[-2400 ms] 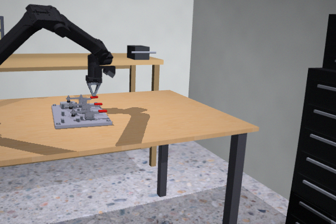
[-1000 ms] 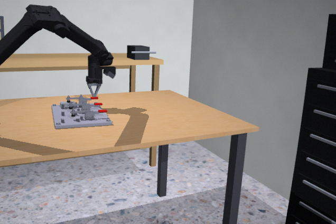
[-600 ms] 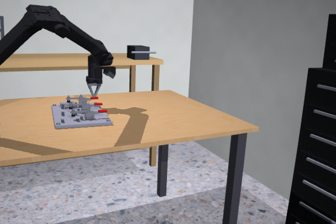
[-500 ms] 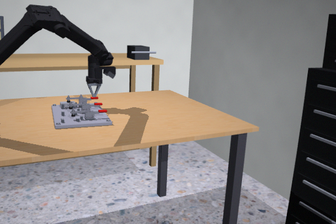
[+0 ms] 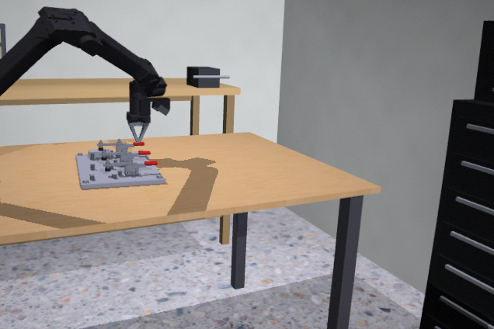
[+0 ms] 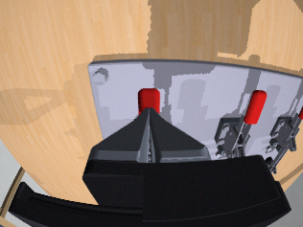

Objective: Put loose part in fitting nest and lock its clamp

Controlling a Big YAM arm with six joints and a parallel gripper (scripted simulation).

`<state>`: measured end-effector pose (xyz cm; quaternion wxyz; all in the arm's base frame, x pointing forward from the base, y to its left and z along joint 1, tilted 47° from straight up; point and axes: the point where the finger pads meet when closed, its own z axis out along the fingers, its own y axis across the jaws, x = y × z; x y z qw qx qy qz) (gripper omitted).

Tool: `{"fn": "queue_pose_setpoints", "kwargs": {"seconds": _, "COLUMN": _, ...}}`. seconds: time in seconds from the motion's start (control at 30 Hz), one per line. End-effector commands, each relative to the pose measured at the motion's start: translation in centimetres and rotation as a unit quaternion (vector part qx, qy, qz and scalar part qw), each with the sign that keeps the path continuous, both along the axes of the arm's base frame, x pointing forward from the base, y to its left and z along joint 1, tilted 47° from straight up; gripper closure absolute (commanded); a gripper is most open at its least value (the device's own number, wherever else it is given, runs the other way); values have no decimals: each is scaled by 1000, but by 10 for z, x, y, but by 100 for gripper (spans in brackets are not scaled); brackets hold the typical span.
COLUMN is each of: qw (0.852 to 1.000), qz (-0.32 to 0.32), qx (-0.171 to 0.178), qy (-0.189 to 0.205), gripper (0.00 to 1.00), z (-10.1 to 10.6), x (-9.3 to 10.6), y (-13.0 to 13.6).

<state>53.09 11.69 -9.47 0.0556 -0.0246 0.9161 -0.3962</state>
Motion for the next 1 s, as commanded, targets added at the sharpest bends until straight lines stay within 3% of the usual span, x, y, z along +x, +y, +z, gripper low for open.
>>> {"fn": "queue_pose_setpoints", "kwargs": {"seconds": 0.0, "qw": 1000, "qz": -11, "qx": 4, "qy": -8, "gripper": 100, "z": -4, "x": 9, "y": -3}}
{"fn": "queue_pose_setpoints", "kwargs": {"seconds": 0.1, "qw": 1000, "qz": 7, "qx": 9, "qy": -16, "gripper": 100, "z": 11, "x": 10, "y": 24}}
{"fn": "queue_pose_setpoints", "kwargs": {"seconds": 0.17, "qw": 1000, "qz": 7, "qx": 13, "qy": -26, "gripper": 100, "z": 25, "x": 13, "y": 30}}
{"fn": "queue_pose_setpoints", "kwargs": {"seconds": 0.43, "qw": 1000, "qz": 7, "qx": 15, "qy": -26, "gripper": 100, "z": 45, "x": 9, "y": 50}}
{"fn": "queue_pose_setpoints", "kwargs": {"seconds": 0.5, "qw": 1000, "qz": 7, "qx": 15, "qy": -26, "gripper": 100, "z": 45, "x": 9, "y": 50}}
{"fn": "queue_pose_setpoints", "kwargs": {"seconds": 0.53, "qw": 1000, "qz": 3, "qx": 5, "qy": -10, "gripper": 100, "z": 28, "x": 4, "y": 45}}
{"fn": "queue_pose_setpoints", "kwargs": {"seconds": 0.67, "qw": 1000, "qz": 7, "qx": 16, "qy": -27, "gripper": 100, "z": 57, "x": 7, "y": 63}}
{"fn": "queue_pose_setpoints", "kwargs": {"seconds": 0.9, "qw": 1000, "qz": 7, "qx": 13, "qy": -23, "gripper": 100, "z": 63, "x": 3, "y": 73}}
{"fn": "queue_pose_setpoints", "kwargs": {"seconds": 0.97, "qw": 1000, "qz": -4, "qx": 14, "qy": -24, "gripper": 100, "z": 66, "x": 7, "y": 63}}
